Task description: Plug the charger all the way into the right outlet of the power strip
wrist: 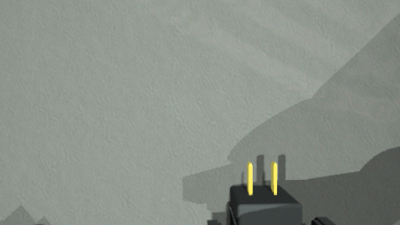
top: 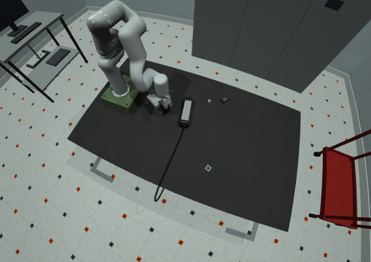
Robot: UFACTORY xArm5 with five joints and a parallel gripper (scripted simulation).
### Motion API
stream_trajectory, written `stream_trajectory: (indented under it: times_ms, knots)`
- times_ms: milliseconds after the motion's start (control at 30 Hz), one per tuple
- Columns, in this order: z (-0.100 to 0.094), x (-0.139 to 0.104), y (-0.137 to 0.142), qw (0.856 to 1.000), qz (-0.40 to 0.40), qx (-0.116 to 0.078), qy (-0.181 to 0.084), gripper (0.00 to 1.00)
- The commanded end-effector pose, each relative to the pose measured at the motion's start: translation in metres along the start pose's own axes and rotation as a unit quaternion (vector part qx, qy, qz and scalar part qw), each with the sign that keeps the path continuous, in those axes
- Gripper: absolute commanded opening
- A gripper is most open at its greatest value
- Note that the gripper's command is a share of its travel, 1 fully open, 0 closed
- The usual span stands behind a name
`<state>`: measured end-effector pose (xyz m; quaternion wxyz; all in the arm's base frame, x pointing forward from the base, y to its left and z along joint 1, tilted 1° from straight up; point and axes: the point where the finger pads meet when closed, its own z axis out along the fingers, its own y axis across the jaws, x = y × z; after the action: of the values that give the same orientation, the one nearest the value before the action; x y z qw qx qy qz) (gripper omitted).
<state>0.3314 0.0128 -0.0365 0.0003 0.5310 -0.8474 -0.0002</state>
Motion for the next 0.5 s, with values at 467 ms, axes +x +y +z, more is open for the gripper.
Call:
stream_trajectory:
  times_ms: [467]
  knots:
    - [0.019,-0.002,-0.001,1.000,0.000,0.001,-0.001,0.53]
